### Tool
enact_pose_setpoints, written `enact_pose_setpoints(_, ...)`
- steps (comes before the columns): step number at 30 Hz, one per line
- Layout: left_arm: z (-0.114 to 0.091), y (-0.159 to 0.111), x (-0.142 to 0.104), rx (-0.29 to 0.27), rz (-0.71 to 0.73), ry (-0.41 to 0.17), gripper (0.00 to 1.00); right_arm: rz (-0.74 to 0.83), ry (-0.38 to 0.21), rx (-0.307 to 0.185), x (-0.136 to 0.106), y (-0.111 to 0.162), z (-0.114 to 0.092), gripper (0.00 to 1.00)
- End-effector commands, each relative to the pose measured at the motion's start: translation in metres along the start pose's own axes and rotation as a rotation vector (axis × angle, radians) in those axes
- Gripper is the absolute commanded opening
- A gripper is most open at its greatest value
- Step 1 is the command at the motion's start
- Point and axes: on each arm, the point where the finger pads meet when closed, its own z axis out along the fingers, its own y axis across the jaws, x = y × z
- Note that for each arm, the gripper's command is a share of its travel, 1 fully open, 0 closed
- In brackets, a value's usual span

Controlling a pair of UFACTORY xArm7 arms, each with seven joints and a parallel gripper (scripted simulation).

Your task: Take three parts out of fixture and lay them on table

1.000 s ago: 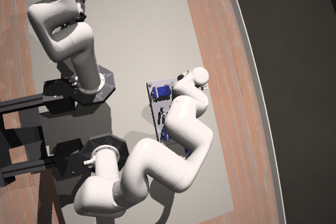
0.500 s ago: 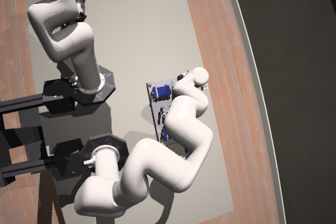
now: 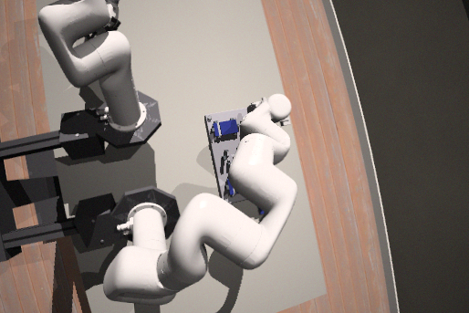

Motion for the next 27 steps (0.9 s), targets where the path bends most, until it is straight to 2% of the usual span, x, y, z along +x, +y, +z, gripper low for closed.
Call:
enact_pose_setpoints(1, -0.0006, 0.0000, 0.0004, -0.001, -0.001, -0.001, 1.00, -0.001, 0.001, 0.003, -0.0007, -0.0014, -0.0012, 0.00)
enact_pose_setpoints(27, -0.0006, 0.0000, 0.0004, -0.001, -0.001, -0.001, 1.00, -0.001, 0.001, 0.003, -0.0039, -0.0014, -0.0010, 0.00)
